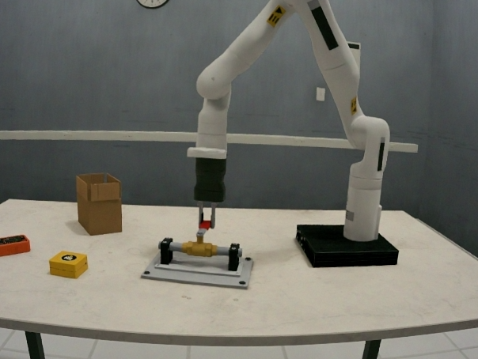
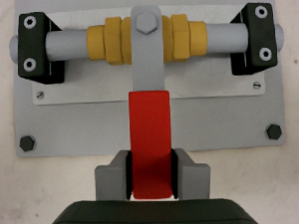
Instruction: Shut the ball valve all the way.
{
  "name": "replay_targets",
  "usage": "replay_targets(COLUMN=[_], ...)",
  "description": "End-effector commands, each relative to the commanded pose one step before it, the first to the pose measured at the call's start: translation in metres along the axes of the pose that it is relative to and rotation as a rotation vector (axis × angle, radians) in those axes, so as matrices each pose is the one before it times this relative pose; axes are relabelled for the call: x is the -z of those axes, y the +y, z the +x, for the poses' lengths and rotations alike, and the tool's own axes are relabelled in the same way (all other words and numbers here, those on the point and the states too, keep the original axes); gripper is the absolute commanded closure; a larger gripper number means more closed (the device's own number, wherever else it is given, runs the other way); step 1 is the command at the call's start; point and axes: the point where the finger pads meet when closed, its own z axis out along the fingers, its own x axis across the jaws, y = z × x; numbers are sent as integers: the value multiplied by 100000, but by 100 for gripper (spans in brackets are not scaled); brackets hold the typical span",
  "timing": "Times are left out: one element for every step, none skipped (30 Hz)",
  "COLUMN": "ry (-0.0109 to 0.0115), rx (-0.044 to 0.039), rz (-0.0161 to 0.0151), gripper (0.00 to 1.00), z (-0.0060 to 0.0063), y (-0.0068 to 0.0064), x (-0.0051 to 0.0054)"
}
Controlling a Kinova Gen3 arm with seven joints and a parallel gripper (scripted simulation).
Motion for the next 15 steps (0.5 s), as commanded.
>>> replay_targets(ry=[-230, 0, 0, 0, 0, 0, 0, 0, 0, 0, 0, 0, 0, 0, 0], rx=[-11, 0, 0, 0, 0, 0, 0, 0, 0, 0, 0, 0, 0, 0, 0], rz=[97, 0, 0, 0, 0, 0, 0, 0, 0, 0, 0, 0, 0, 0, 0], gripper=[100, 0, 0, 0, 0, 0, 0, 0, 0, 0, 0, 0, 0, 0, 0], z=[-116, 0, 0, 0, 0, 0, 0, 0, 0, 0, 0, 0, 0, 0, 0], y=[-24, 0, 0, 0, 0, 0, 0, 0, 0, 0, 0, 0, 0, 0, 0], x=[44, 0, 0, 0, 0, 0, 0, 0, 0, 0, 0, 0, 0, 0, 0])
